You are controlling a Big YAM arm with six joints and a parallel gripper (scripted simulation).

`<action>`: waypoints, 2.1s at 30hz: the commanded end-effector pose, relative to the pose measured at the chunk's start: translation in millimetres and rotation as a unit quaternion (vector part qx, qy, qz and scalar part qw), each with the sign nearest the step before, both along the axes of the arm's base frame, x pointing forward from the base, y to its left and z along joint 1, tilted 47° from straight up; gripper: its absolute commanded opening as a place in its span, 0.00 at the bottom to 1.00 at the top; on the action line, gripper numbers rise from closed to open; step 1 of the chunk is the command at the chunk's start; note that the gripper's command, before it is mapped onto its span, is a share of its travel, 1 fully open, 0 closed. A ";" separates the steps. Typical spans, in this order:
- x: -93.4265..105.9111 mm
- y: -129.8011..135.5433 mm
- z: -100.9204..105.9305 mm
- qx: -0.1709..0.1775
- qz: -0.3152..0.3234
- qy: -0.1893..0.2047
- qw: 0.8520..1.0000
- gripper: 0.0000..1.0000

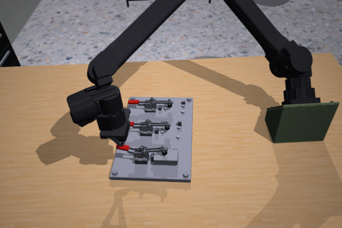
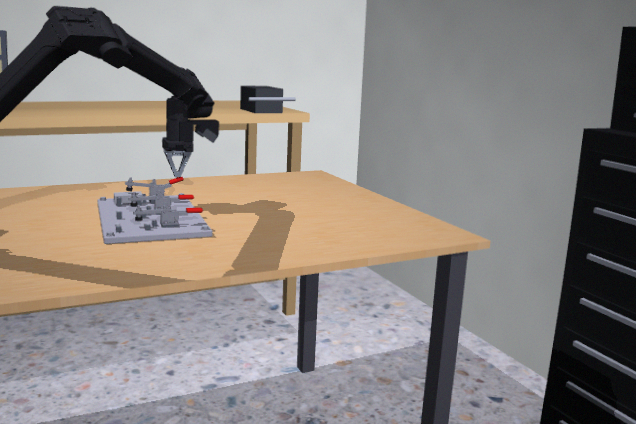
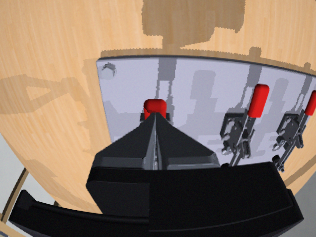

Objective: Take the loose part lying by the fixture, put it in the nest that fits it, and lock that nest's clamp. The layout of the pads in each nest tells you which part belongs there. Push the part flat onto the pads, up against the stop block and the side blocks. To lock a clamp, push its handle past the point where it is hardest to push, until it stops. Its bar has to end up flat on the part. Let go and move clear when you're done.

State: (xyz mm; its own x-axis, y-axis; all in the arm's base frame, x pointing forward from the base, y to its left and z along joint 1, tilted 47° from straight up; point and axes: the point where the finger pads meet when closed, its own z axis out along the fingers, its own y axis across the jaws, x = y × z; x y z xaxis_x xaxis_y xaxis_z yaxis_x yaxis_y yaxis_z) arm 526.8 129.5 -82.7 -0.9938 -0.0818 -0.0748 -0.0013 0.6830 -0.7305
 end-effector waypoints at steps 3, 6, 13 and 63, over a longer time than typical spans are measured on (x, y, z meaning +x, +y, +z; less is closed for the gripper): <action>8.8 8.9 2.5 0.007 0.007 -0.013 1.000 0.00; 8.8 8.9 2.5 0.007 0.007 -0.013 1.000 0.00; 8.8 8.9 2.5 0.007 0.007 -0.013 1.000 0.00; 11.1 3.1 0.2 0.007 0.004 -0.014 1.000 0.00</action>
State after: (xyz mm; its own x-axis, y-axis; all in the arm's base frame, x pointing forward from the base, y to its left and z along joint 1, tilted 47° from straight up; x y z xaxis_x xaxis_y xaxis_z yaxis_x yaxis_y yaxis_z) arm 527.1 126.8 -85.4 -0.9938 -0.0823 -0.0743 -0.0019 0.6828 -0.7306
